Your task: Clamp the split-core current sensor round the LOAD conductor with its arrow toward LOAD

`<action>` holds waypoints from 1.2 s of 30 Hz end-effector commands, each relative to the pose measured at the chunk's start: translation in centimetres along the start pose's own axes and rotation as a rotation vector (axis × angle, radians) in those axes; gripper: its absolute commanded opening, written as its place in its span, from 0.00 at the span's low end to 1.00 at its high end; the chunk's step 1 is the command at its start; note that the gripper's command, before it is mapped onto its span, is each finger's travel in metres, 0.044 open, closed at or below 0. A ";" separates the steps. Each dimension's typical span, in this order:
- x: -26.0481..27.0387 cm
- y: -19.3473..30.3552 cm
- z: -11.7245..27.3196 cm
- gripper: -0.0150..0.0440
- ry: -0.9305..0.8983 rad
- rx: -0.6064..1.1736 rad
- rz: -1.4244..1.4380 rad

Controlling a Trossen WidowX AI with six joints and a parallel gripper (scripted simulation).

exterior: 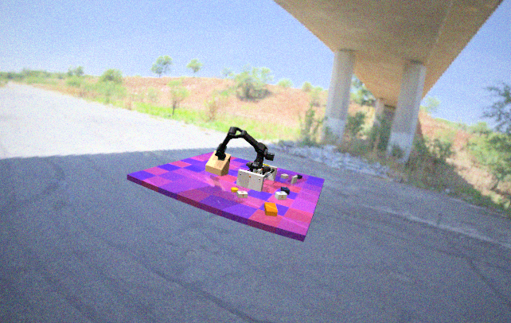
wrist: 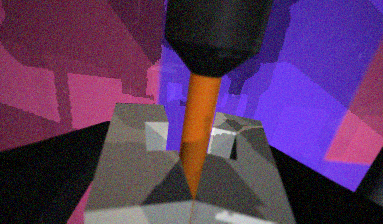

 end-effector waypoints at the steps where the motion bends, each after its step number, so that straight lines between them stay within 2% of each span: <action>1: 0.0 0.0 0.1 0.30 -0.001 0.001 -0.002; 2: 0.0 0.0 0.1 0.25 -0.001 0.001 -0.002; 36: 0.0 0.0 0.1 0.25 -0.001 0.001 -0.002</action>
Point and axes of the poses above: the point midway between the two fingers, 35 mm back from their tips, its own z axis back along the fingers, its own x axis across the jaws, y = z × x, the point moved 4 cm from there along z, back along the fingers, and after that the axes turned 11 degrees about -z, right-handed, at the moved point
